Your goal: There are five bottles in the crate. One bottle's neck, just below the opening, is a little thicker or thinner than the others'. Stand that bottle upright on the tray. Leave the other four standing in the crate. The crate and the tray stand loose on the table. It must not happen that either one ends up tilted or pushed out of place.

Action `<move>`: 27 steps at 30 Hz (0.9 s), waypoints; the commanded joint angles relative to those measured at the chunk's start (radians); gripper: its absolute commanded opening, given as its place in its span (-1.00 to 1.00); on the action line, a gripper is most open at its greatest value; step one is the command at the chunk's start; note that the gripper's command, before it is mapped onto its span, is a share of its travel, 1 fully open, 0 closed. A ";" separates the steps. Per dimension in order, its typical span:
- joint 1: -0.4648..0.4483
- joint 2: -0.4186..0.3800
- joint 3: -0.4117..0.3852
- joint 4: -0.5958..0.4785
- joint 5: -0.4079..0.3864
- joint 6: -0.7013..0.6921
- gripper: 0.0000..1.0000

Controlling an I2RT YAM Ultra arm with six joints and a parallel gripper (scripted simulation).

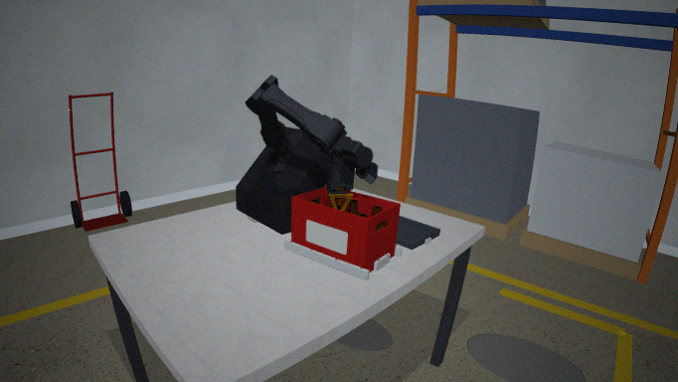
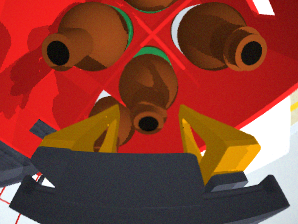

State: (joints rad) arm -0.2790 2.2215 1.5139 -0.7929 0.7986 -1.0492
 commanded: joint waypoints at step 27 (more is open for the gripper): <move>0.023 -0.013 0.019 -0.020 -0.010 0.010 0.21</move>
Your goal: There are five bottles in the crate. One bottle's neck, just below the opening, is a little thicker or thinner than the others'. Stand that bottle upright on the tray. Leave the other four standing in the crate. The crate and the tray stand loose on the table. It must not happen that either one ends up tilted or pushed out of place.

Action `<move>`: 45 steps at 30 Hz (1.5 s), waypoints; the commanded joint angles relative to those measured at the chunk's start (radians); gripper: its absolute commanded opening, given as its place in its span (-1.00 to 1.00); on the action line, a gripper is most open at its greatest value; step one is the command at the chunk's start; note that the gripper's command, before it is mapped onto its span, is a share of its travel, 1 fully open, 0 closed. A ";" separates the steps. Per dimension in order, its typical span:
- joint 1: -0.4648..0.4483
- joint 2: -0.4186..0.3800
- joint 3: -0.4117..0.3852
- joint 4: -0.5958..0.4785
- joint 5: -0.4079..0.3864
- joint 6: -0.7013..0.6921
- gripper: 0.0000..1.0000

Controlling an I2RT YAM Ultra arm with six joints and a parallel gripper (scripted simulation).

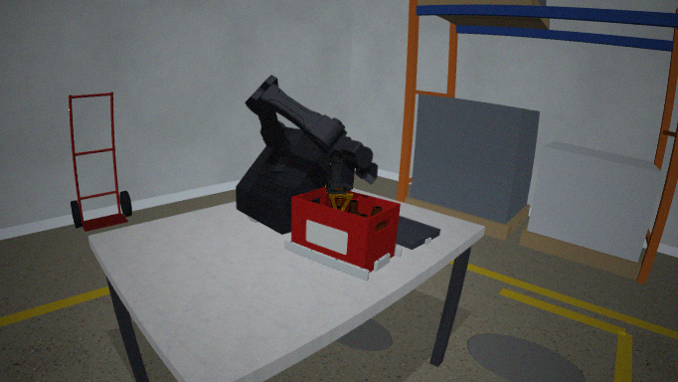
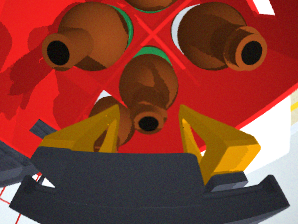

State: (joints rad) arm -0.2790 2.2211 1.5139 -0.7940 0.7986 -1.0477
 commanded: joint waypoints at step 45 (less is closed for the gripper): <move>0.159 -0.057 0.193 -0.365 -0.011 0.204 0.21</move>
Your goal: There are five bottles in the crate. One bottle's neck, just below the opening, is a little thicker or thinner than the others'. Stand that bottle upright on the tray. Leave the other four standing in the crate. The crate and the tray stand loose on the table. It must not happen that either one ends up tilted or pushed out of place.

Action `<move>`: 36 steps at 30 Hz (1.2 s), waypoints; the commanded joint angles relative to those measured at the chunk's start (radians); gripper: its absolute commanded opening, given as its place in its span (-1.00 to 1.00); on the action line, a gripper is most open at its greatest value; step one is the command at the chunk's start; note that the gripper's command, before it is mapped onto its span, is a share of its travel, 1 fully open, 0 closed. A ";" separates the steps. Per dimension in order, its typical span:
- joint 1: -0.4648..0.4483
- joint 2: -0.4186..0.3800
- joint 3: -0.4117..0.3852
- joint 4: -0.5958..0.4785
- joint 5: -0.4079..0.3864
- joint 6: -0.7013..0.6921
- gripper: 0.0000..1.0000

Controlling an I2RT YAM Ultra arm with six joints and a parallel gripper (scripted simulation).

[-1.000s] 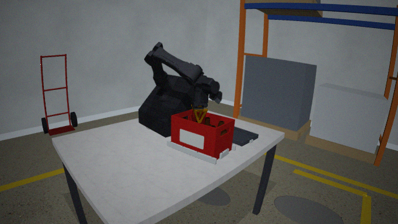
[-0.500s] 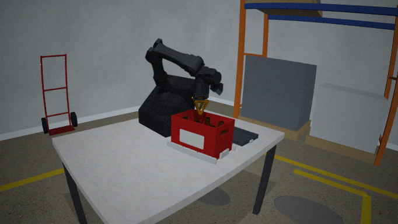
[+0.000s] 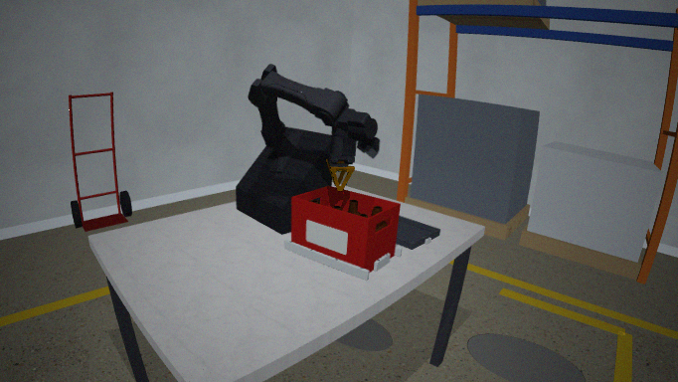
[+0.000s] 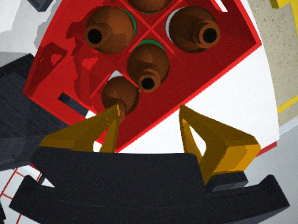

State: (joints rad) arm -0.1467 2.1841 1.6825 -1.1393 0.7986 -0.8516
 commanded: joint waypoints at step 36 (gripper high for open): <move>0.027 -0.020 0.022 -0.020 -0.011 0.003 -1.00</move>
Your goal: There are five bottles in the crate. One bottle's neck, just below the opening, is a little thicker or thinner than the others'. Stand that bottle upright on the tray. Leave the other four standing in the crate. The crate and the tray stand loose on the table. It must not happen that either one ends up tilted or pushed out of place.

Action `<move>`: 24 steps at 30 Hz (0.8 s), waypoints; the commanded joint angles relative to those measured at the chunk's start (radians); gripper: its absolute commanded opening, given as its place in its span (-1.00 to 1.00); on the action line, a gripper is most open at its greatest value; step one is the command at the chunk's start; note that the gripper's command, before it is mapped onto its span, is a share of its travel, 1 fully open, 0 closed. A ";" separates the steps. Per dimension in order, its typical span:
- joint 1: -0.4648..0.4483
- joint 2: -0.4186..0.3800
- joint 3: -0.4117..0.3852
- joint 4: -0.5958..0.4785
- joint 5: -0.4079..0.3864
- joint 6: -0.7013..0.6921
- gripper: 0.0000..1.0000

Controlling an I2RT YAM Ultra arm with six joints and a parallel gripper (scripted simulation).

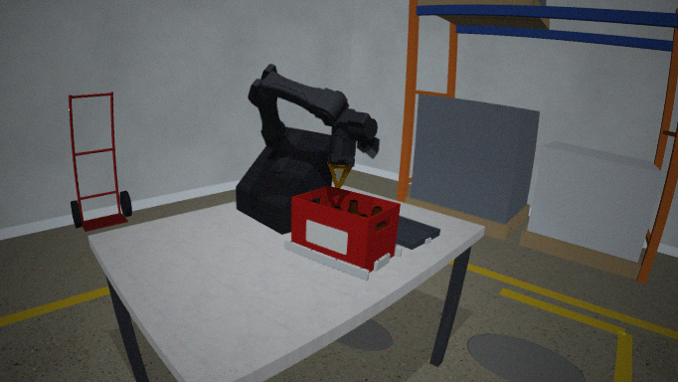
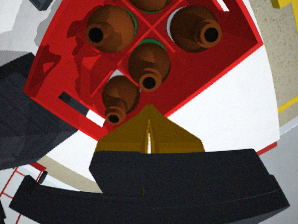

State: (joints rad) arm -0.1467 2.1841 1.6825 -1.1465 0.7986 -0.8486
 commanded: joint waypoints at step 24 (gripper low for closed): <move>0.101 0.051 -0.078 0.038 -0.021 0.110 -1.00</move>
State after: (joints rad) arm -0.1036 2.2028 1.6356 -1.1343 0.7990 -0.7963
